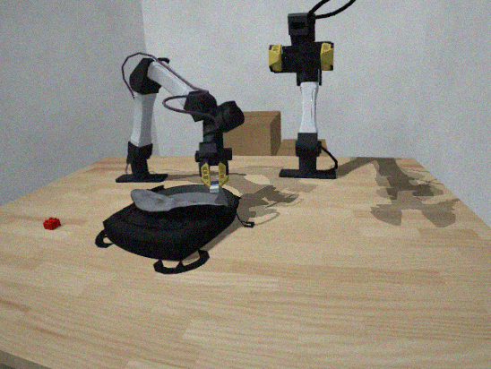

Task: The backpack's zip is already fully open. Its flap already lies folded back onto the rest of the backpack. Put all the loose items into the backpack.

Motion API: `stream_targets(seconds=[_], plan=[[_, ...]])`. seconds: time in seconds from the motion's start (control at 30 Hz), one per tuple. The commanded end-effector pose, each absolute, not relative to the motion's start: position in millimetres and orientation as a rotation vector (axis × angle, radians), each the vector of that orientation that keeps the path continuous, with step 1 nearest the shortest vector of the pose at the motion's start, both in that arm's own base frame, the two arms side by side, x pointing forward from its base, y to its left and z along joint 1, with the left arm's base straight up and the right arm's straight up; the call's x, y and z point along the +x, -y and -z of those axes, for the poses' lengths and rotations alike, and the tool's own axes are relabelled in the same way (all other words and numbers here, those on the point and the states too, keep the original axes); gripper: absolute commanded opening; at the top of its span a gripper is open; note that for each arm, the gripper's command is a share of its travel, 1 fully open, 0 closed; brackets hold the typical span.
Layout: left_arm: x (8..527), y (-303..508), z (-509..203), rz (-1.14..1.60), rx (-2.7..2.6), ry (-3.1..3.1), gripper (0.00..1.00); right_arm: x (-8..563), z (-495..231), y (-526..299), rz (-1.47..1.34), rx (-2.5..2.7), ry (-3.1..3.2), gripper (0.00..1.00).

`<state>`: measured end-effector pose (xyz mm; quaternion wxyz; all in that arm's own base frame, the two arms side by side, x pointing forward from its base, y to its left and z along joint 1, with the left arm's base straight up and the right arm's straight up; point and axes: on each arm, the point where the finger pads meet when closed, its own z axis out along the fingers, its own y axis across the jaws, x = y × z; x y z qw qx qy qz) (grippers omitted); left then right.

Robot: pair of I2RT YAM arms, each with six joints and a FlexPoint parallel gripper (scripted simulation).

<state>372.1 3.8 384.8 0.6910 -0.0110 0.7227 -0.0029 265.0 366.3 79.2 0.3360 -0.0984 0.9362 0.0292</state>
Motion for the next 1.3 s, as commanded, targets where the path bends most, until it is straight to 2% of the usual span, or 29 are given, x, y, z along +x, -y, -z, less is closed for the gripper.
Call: stream_targets(seconds=[0.0,0.2,0.37,0.47,0.6,0.7,0.87,1.0,1.07,1.27], plan=[[370.7,-3.6,-400.6,0.011,-0.017,-1.572,0.9,269.2,-105.3,-381.7,-0.162,-0.255,-2.402,0.16],[370.7,-3.6,-400.6,0.011,-0.017,-1.572,0.9,267.6,-79.8,-379.9,-0.107,-0.278,-2.425,0.16],[370.7,-3.6,-400.6,0.011,-0.017,-1.572,0.9,267.1,-93.1,-377.9,-0.151,-0.252,-2.403,0.16],[370.7,-3.6,-400.6,0.011,-0.017,-1.572,0.9,264.2,-58.0,-371.7,-0.078,-0.278,-2.44,0.16],[370.7,-3.6,-400.6,0.011,-0.017,-1.572,0.9,267.2,-71.5,-377.9,-0.132,-0.258,-2.411,0.16],[370.7,-3.6,-400.6,0.011,-0.017,-1.572,0.9,264.2,-44.2,-371.2,-0.077,-0.277,-2.439,0.16],[370.7,-3.6,-400.6,0.011,-0.017,-1.572,0.9,270.0,-69.2,-383.9,-0.159,-0.247,-2.397,0.16],[370.7,-3.6,-400.6,0.011,-0.017,-1.572,0.9,264.2,-30.9,-371.4,-0.077,-0.277,-2.439,0.16],[370.7,-3.6,-400.6,0.011,-0.017,-1.572,0.9,270.7,-66.6,-385.3,-0.169,-0.242,-2.39,0.16],[370.7,-3.6,-400.6,0.011,-0.017,-1.572,0.9,270.1,-51.7,-384.5,-0.132,-0.264,-2.406,0.16]])
